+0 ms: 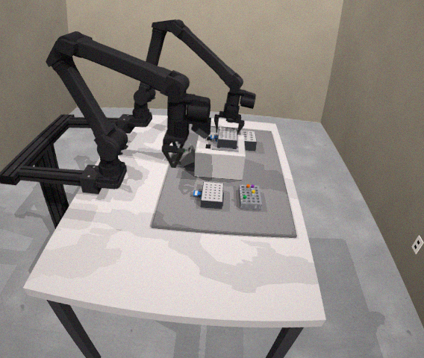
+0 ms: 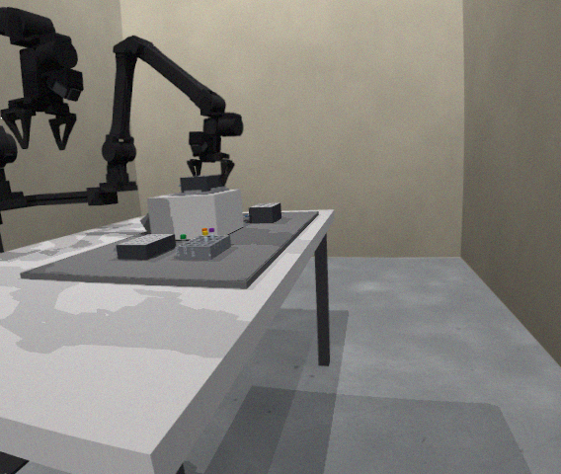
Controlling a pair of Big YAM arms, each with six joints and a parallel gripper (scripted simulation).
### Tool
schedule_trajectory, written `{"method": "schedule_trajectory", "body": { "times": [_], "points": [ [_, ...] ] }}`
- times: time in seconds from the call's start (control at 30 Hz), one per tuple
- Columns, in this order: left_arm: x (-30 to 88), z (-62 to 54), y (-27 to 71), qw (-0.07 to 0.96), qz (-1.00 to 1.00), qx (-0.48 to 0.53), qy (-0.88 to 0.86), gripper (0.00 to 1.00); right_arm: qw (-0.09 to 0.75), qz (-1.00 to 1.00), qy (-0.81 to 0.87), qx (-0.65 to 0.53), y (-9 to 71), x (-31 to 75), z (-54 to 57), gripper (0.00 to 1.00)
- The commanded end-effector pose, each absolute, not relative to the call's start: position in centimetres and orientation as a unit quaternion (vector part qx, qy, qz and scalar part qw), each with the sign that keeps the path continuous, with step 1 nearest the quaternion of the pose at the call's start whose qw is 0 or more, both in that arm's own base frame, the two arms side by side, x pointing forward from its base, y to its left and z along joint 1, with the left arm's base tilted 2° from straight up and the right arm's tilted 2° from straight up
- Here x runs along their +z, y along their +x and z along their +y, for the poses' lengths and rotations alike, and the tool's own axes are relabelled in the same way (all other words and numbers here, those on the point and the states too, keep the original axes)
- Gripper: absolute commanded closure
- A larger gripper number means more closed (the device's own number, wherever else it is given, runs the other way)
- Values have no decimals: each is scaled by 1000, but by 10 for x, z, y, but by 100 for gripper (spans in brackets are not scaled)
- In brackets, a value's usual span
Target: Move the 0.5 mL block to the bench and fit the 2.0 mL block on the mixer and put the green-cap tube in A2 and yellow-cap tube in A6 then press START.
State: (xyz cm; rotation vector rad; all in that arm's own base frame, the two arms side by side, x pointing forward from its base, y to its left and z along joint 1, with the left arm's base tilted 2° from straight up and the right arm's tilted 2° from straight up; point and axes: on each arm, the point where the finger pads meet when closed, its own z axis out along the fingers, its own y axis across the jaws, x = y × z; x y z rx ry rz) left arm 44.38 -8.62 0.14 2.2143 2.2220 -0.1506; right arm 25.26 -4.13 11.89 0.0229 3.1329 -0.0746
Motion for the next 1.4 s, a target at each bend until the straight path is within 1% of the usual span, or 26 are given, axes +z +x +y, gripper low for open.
{"method": "schedule_trajectory", "body": {
  "times": [0.0, 0.5, 1.1, 1.37],
  "points": [
    [35, -98, 474, 37, 702, -24, 711, 0, 38, 999, 9, -30, 272, 138, -46, 0],
    [35, -100, 475, 32, 708, -28, 705, 0, 42, 999, 9, -31, 275, 142, -47, 0],
    [46, -103, 475, 37, 708, -25, 704, 0, 15, 999, 9, -28, 255, 122, -44, 0],
    [41, -108, 476, 33, 705, -28, 708, 0, 23, 999, 9, -29, 261, 128, -45, 0]
  ]
}}
